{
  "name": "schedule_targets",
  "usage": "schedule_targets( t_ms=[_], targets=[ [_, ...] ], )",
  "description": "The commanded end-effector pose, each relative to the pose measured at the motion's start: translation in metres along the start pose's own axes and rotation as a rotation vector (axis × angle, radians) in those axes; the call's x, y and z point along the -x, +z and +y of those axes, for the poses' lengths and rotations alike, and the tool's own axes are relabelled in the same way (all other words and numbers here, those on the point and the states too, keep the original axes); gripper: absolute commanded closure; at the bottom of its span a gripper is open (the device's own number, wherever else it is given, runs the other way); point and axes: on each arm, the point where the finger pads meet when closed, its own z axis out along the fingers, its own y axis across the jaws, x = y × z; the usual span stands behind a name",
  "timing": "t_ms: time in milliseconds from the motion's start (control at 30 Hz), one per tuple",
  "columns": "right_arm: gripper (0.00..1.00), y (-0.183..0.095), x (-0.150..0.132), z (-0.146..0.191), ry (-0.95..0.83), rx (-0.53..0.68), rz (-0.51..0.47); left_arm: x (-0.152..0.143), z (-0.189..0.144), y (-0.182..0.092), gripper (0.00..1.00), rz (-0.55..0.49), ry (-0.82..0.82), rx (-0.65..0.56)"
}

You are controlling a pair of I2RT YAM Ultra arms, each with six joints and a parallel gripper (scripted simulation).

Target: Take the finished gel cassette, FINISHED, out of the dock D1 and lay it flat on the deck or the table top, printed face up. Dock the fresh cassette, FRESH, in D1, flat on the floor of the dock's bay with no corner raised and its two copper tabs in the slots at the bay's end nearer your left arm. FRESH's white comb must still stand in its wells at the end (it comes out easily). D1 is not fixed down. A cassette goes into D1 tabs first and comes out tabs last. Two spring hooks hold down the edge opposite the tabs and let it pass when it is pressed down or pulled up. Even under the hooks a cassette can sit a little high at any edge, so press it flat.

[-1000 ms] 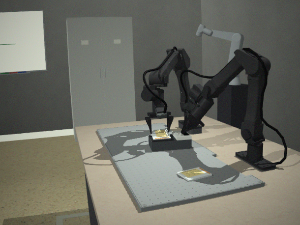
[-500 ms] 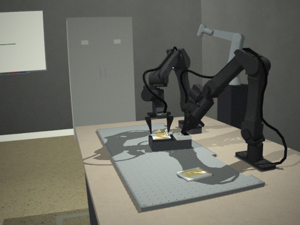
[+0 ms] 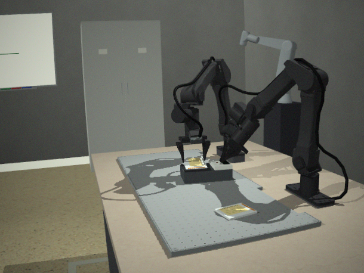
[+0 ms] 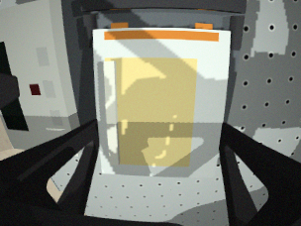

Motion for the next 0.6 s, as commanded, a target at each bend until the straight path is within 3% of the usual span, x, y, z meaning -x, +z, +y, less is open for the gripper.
schedule_targets(
  t_ms=[0,567],
  targets=[
    [1.0,-0.0105,0.0106,0.0012,-0.015,-0.016,-0.043,-0.0372,-0.0583,0.0116,1.0,0.099,0.093,-0.208],
    [1.0,-0.0102,0.013,0.0012,-0.015,-0.016,-0.043,-0.0372,-0.0583,0.0116,1.0,0.099,0.093,-0.208]
  ],
)
